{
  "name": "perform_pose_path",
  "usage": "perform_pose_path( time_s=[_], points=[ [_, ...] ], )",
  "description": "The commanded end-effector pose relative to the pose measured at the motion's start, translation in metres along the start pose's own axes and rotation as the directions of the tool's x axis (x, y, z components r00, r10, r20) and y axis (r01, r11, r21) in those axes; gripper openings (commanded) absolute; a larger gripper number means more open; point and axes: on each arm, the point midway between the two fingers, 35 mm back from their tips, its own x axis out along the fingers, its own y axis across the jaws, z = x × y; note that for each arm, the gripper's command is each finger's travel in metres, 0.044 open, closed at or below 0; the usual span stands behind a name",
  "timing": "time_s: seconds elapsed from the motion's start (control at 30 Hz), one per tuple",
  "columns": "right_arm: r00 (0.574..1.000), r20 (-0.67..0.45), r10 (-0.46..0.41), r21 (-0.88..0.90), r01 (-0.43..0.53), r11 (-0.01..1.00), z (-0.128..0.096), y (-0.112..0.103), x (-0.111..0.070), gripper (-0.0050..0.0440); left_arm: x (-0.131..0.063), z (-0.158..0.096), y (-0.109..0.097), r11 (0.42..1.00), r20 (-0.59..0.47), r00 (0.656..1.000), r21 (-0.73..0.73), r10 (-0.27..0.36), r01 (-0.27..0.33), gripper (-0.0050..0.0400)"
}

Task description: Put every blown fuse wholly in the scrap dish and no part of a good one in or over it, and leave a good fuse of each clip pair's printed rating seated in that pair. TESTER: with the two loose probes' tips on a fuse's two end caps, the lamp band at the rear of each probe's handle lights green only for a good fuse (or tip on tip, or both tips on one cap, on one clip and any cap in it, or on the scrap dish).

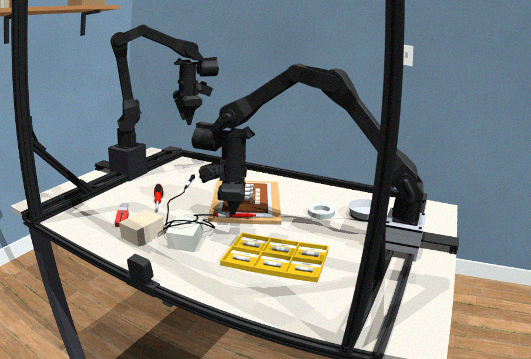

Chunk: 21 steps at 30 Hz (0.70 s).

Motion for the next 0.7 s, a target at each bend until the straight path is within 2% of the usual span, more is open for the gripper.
perform_pose_path(
  time_s=[0.0,0.23,0.3,0.33,0.67],
  points=[
    [1.000,-0.002,0.004,-0.001,-0.004,1.000,-0.0009,-0.0006,0.0048,0.0089,-0.0055,0.0034,0.0007,1.000,0.022,1.000,-0.006,0.001,-0.001,0.0400],
    [1.000,-0.002,0.004,-0.001,-0.004,1.000,-0.0012,-0.0004,0.0098,0.0089,-0.0055,0.0034,0.0007,1.000,0.022,1.000,-0.006,0.001,-0.001,0.0400],
    [1.000,0.003,0.002,-0.001,-0.002,1.000,0.0004,-0.0010,0.0086,0.0089,-0.0055,0.0034,0.0007,1.000,0.022,1.000,-0.006,0.001,-0.001,0.0400],
    [1.000,0.022,-0.007,0.000,0.007,1.000,0.0040,-0.0020,0.0000,0.0089,-0.0055,0.0034,0.0007,1.000,0.022,1.000,-0.006,0.001,-0.001,0.0400],
    [1.000,0.022,-0.007,0.000,0.007,1.000,0.0040,-0.0019,0.0000,0.0089,-0.0055,0.0034,0.0007,1.000,0.022,1.000,-0.006,0.001,-0.001,0.0400]
  ],
)
